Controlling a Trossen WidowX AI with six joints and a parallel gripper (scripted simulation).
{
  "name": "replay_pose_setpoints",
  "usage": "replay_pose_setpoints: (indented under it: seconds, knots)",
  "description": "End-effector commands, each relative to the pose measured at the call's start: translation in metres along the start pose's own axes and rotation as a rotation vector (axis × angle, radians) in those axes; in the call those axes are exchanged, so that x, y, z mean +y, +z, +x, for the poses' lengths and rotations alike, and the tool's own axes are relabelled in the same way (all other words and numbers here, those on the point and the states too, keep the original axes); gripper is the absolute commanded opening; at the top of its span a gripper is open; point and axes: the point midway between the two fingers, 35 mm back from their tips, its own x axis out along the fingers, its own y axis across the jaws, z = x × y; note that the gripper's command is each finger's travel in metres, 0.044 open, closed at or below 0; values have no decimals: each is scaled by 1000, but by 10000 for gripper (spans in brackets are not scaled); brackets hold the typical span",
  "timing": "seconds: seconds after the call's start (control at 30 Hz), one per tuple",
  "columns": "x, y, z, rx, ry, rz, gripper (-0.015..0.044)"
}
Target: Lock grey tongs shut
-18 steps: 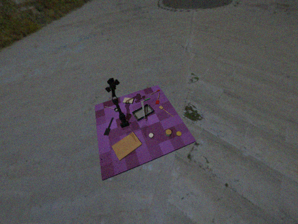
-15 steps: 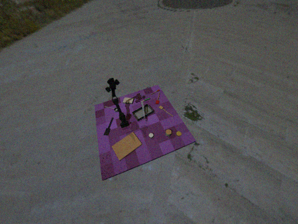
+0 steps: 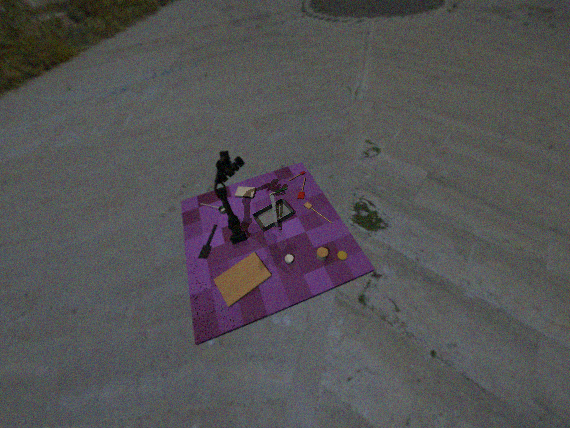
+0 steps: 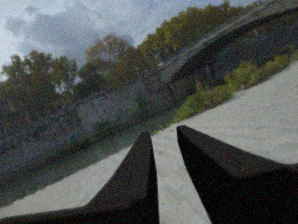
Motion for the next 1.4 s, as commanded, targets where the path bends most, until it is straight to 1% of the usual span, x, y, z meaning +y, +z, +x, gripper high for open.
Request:
replay_pose_setpoints:
  seconds: [0.0, 0.13, 0.3, 0.43, 0.57, 0.7, 0.8, 0.9, 0.97, 1.0, 1.37]
  knots:
    - [26, -61, 31, 224, 53, 11, -46]
    - [48, -119, 49, 427, 76, 23, -150]
    - [71, -201, 56, 722, 65, 55, -150]
    - [85, -267, 48, 964, 14, 86, -150]
    - [95, -332, 28, 1210, -86, 115, -150]
    - [98, -393, -1, 1438, -228, 128, -150]
    - [99, -434, -28, 1594, -383, 147, -150]
    - [96, -472, -59, 1735, -593, 166, -150]
    - [94, -488, -74, 1784, -697, 173, -150]
    - [94, -489, -76, 1790, -711, 174, -150]
    - [94, -490, -76, 1790, -711, 174, -150]
